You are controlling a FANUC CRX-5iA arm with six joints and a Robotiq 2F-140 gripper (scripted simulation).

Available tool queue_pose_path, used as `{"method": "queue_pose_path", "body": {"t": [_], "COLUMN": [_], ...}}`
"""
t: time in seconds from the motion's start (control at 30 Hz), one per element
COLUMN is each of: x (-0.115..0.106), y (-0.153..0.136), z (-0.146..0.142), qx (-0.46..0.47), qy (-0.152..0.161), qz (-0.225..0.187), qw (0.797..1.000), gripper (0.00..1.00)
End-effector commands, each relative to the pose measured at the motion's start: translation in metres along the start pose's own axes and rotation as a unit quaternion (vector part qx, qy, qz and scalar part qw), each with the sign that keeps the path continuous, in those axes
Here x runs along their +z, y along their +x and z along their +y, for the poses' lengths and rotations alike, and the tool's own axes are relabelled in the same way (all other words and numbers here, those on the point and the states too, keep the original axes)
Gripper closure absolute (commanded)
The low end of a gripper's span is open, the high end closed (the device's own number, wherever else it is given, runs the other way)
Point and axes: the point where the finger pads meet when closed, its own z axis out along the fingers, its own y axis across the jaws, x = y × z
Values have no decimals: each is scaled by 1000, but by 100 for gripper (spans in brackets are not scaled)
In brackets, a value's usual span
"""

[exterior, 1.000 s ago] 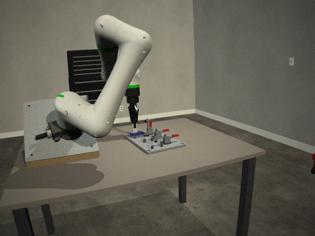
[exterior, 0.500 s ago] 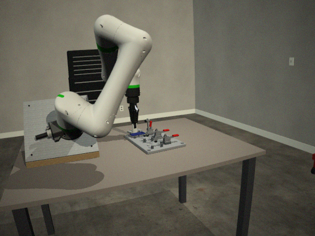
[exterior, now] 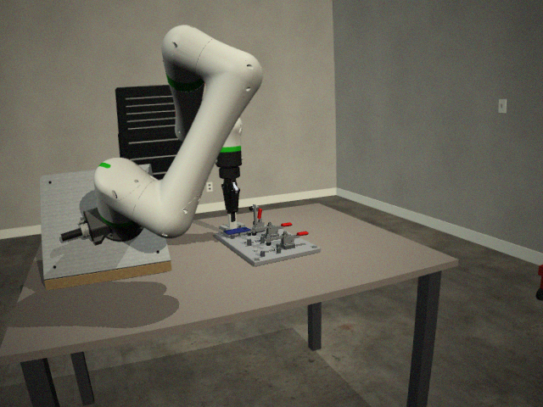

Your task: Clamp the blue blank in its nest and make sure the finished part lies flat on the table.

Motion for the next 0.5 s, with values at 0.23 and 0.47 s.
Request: {"method": "queue_pose_path", "body": {"t": [0.23, 0.47], "x": [0, 0], "y": [0, 0], "z": [3, 4], "qx": [0, 0], "qy": [0, 0], "qz": [0, 0], "qw": [1000, 1000], "gripper": [100, 100]}}
